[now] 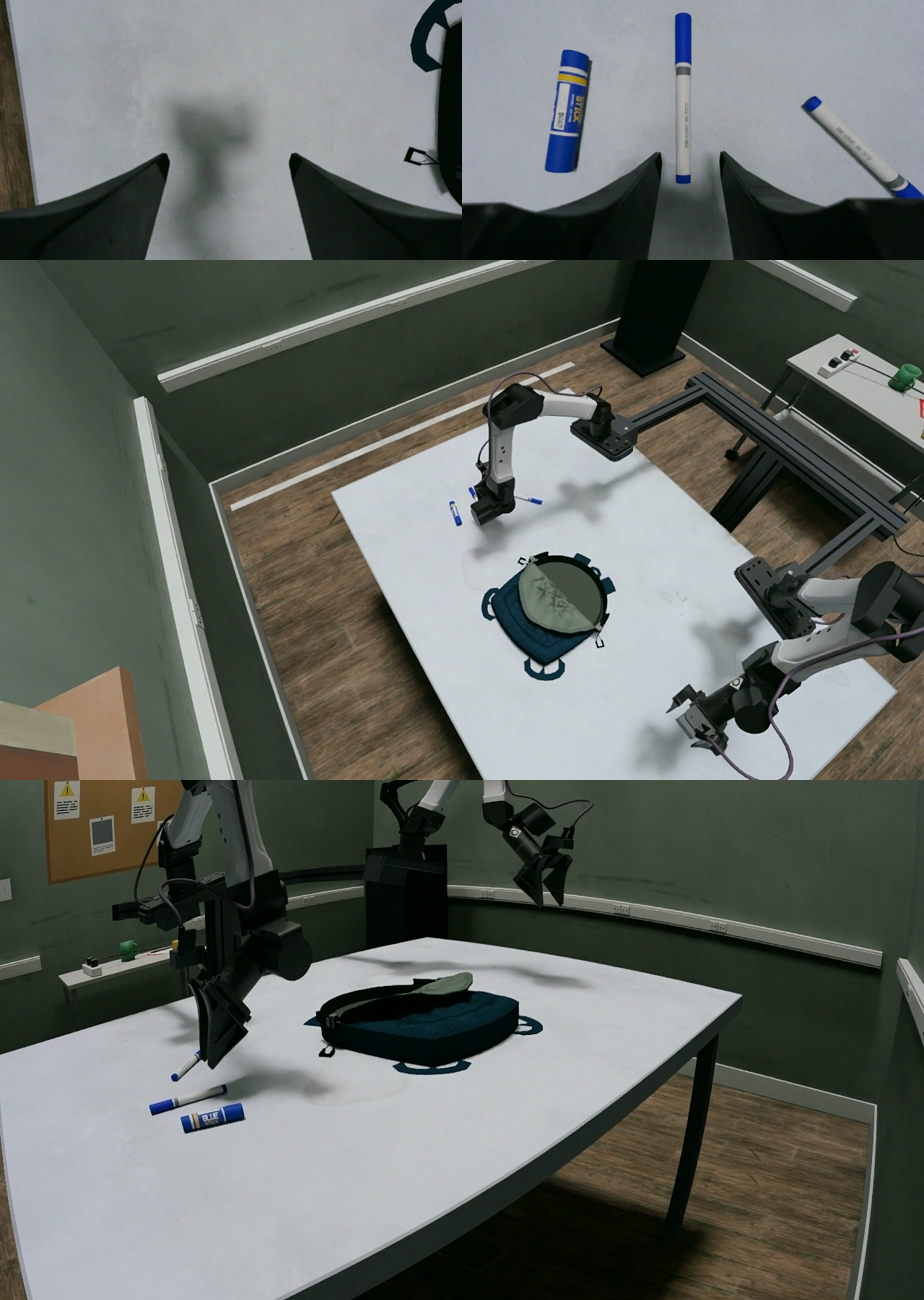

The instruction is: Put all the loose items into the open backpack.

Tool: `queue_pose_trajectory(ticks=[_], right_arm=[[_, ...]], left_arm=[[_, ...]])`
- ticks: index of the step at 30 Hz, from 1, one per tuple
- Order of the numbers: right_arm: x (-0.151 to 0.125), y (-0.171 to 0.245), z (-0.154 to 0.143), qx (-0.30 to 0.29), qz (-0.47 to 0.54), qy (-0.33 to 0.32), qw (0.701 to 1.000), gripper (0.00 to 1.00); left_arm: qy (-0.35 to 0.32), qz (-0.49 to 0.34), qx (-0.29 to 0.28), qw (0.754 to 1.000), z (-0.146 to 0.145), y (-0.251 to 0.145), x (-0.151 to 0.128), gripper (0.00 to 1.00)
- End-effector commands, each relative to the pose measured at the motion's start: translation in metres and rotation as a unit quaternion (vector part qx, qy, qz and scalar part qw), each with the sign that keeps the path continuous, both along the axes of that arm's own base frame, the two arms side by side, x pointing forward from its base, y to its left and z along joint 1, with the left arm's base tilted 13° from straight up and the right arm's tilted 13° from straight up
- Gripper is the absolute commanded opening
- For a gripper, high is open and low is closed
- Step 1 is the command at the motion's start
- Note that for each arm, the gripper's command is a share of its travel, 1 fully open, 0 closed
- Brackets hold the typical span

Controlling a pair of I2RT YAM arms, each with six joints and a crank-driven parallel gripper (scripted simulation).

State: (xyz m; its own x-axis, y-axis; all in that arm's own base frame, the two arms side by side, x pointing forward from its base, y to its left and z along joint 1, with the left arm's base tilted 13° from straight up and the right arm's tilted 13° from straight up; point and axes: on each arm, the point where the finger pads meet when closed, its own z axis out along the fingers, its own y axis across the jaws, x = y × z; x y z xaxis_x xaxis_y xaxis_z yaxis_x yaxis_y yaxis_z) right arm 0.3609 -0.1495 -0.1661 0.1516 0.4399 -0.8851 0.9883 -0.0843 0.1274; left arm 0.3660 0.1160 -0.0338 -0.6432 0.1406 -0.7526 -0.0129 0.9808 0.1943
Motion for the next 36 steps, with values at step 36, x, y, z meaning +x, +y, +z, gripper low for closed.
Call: queue_pose_trajectory(ticks=[36], right_arm=[[0.02,-0.008,-0.035,-0.001,-0.002,-0.01,1.0,0.25]], left_arm=[[-0.007,-0.003,0.001,1.0,0.004,-0.001,0.004,0.9]])
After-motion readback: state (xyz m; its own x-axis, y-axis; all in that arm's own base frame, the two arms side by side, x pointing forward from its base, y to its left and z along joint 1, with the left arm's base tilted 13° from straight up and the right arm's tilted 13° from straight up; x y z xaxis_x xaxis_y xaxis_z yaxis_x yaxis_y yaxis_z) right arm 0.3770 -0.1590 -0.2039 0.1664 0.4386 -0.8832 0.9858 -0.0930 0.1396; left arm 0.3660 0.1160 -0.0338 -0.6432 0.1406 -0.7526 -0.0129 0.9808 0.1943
